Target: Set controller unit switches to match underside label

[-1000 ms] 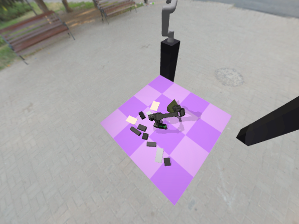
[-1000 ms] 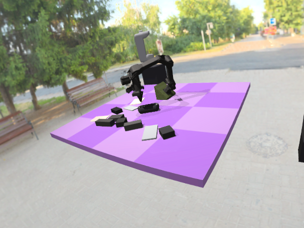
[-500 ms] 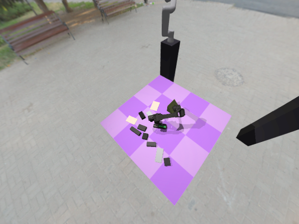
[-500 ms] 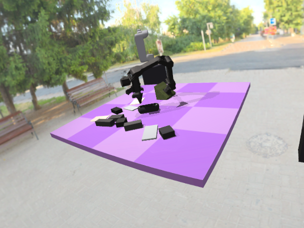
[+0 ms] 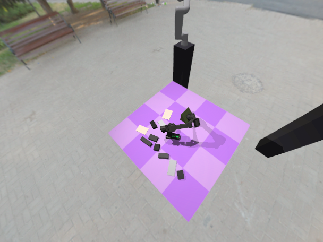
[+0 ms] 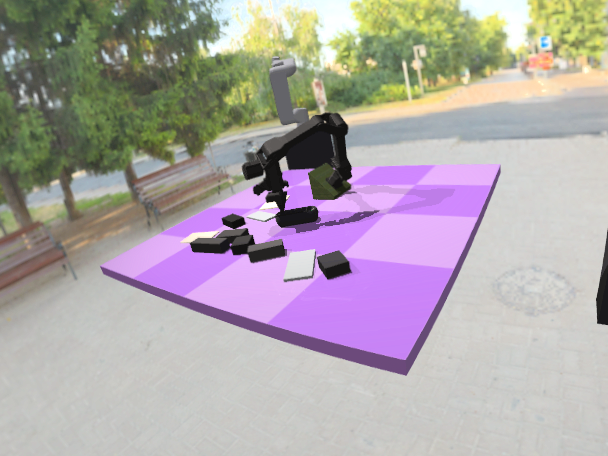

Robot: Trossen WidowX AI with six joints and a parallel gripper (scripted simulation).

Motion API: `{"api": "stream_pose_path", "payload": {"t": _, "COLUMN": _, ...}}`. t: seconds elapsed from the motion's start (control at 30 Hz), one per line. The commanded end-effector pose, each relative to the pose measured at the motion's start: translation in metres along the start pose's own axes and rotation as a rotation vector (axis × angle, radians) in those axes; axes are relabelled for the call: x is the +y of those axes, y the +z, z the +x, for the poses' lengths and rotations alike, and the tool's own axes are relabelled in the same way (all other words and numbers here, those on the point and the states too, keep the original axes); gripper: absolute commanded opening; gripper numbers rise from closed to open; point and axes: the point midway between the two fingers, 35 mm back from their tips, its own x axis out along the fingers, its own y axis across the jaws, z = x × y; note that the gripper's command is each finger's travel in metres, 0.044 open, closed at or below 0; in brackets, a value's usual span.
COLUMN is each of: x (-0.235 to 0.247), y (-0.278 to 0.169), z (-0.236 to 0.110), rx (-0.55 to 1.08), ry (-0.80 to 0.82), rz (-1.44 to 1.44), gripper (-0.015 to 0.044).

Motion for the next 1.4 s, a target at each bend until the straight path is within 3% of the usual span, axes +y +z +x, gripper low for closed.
{"api": "stream_pose_path", "payload": {"t": 0.0, "x": 0.0, "y": 0.0, "z": 0.004, "rx": 0.002, "ry": 0.003, "rz": 0.005, "gripper": 0.0}}
{"api": "stream_pose_path", "payload": {"t": 0.37, "x": 0.0, "y": 0.0, "z": 0.008, "rx": 0.002, "ry": 0.004, "rz": 0.005, "gripper": 0.0}}
{"api": "stream_pose_path", "payload": {"t": 0.57, "x": -0.001, "y": 0.0, "z": -0.036, "rx": 0.001, "ry": 0.002, "rz": 0.005, "gripper": 0.0}}
{"api": "stream_pose_path", "payload": {"t": 0.7, "x": 0.0, "y": -0.002, "z": -0.037, "rx": 0.001, "ry": 0.002, "rz": 0.006, "gripper": 0.0}}
{"api": "stream_pose_path", "payload": {"t": 0.87, "x": 0.009, "y": -0.049, "z": -0.04, "rx": 0.003, "ry": 0.002, "rz": 0.017, "gripper": 0.0}}
{"api": "stream_pose_path", "payload": {"t": 1.37, "x": 0.009, "y": -0.051, "z": -0.04, "rx": 0.004, "ry": 0.002, "rz": 0.018, "gripper": 0.0}}
